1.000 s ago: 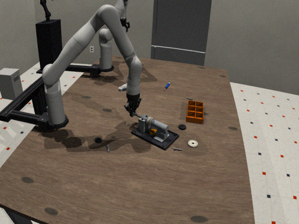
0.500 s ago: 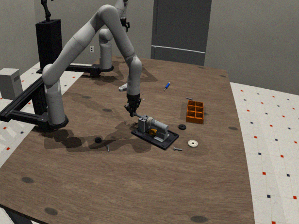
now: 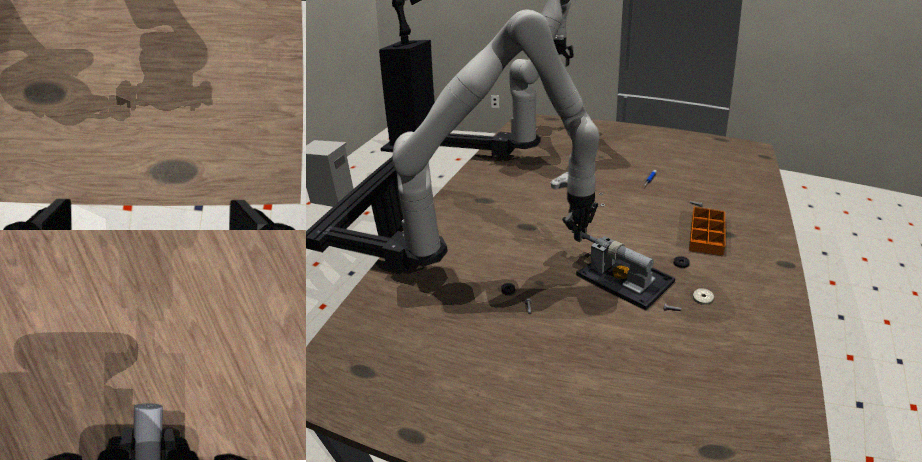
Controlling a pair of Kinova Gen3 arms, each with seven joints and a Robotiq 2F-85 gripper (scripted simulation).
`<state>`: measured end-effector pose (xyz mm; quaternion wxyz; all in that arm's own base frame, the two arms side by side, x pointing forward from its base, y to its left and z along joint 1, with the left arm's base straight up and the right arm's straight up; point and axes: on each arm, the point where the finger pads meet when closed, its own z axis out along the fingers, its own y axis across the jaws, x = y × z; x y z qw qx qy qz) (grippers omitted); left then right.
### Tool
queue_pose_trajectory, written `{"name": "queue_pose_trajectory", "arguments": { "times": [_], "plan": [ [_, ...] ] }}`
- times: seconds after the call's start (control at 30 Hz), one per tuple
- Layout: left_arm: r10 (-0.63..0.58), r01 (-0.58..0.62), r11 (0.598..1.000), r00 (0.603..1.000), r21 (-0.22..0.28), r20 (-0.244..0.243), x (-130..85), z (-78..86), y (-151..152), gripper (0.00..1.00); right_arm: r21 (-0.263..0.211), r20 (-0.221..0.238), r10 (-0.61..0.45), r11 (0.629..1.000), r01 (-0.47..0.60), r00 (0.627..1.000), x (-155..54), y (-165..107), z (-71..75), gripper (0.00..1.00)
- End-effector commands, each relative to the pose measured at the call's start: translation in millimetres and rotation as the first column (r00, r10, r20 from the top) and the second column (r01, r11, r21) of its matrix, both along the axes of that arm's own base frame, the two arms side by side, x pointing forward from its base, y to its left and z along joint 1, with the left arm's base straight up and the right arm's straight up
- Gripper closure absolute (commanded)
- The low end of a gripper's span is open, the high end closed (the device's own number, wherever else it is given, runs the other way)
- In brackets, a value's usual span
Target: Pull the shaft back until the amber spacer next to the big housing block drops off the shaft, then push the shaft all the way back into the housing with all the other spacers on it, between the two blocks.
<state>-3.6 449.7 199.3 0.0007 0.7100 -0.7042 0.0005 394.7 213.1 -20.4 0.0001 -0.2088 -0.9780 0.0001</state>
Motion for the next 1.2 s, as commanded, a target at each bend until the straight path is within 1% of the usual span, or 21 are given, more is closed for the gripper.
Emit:
{"name": "queue_pose_trajectory", "arguments": {
  "times": [0.0, 1.17],
  "plan": [
    [0.0, 0.0, 1.0, 1.0, 0.002, 0.0, -0.1, 0.7, 0.3, 0.002, 0.001, 0.002, 0.0, 1.0, 0.0, 1.0, 0.9, 0.2, 0.8, 0.903],
    [0.0, 0.0, 1.0, 1.0, 0.002, 0.0, -0.1, 0.7, 0.3, 0.002, 0.001, 0.002, 0.0, 1.0, 0.0, 1.0, 4.8, -1.5, 0.8, 0.903]
  ]
}}
